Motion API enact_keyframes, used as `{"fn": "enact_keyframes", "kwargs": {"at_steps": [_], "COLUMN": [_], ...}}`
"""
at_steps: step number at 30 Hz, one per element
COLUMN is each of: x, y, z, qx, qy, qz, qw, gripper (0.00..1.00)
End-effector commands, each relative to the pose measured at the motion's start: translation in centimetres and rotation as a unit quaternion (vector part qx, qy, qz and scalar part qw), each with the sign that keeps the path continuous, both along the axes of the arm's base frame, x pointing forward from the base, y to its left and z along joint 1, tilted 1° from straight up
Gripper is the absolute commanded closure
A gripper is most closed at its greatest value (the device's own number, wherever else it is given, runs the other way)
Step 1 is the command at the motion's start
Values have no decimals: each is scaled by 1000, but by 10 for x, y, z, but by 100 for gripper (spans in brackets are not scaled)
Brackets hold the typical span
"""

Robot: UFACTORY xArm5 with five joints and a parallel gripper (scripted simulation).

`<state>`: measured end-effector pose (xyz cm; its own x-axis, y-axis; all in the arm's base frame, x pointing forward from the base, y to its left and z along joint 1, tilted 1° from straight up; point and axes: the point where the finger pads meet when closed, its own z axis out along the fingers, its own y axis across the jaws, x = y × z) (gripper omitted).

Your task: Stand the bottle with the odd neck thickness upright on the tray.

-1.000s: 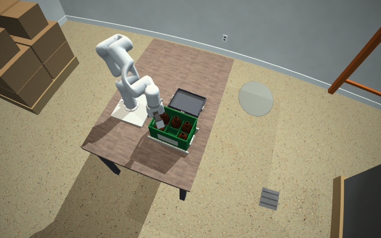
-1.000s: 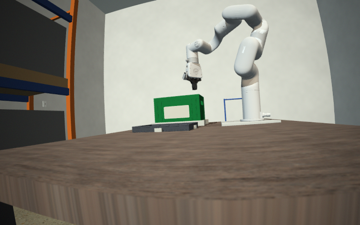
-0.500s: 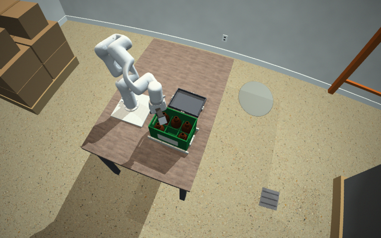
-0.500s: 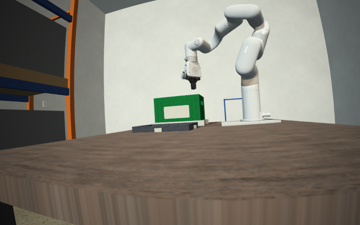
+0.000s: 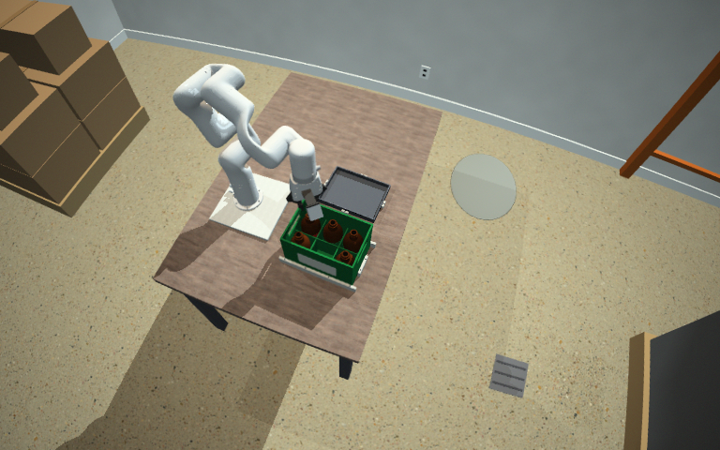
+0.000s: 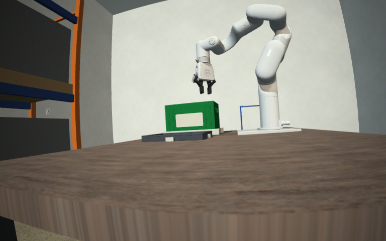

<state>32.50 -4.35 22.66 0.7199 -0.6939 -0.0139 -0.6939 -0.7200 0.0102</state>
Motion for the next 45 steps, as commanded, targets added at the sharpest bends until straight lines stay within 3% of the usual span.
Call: {"fn": "enact_keyframes", "kwargs": {"at_steps": [1,45], "x": [1,1], "y": [0,0], "z": [1,-3], "qx": [0,0], "qy": [-2,-2], "qz": [0,0], "qw": [1000,1000], "gripper": [35,35]}}
